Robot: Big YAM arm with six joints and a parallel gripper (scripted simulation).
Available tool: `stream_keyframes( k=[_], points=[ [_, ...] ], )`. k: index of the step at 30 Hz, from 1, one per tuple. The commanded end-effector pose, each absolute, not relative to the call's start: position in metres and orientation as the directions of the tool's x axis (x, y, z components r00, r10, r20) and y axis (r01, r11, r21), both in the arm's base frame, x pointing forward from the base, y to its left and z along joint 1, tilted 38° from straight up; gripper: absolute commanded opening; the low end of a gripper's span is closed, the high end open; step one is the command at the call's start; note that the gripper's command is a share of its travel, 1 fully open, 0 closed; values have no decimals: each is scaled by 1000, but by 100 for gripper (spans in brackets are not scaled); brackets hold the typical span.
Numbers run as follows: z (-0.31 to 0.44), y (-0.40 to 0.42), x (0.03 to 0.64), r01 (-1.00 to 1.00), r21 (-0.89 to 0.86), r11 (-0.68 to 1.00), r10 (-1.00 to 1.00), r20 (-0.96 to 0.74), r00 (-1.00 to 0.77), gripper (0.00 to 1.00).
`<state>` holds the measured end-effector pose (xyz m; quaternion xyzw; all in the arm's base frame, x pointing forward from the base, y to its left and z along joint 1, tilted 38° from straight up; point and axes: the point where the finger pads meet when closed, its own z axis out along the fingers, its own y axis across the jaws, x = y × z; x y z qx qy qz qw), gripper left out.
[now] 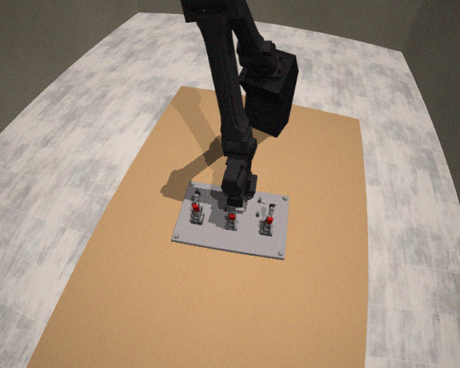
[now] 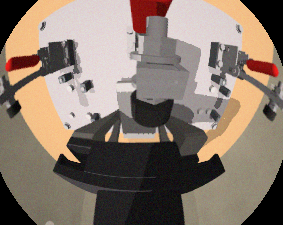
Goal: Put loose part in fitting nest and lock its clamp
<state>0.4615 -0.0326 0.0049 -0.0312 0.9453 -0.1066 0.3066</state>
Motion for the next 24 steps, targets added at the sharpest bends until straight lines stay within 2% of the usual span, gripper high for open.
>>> stream_keyframes(
  k=[1, 24],
  points=[
    [6, -36, 469, 9, -223, 975, -127, -585, -801, 0],
    [6, -36, 468, 7, -224, 975, -127, -579, -806, 0]
  ],
)
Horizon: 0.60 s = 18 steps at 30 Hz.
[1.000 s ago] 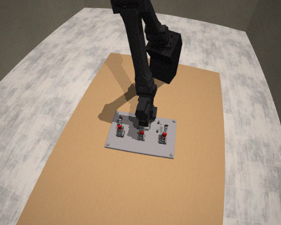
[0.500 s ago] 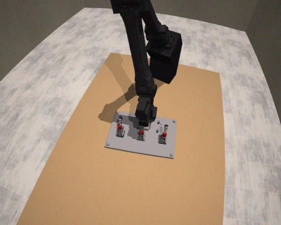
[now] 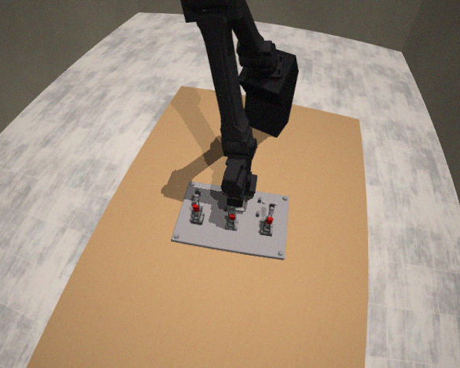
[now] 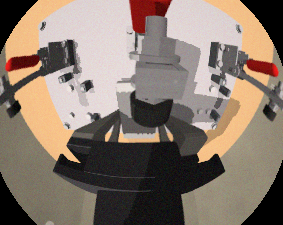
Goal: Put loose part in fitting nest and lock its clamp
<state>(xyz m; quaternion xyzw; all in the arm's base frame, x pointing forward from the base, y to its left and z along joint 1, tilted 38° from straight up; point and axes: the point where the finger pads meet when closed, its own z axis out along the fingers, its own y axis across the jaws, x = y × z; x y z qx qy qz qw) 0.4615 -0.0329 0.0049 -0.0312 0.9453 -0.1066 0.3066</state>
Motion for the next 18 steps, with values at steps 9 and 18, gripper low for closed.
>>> stream_keyframes(
  k=[9, 18],
  points=[
    [5, -36, 467, 5, -224, 975, -127, -571, -811, 0],
    [3, -37, 466, 4, -224, 975, -126, -565, -815, 0]
  ],
)
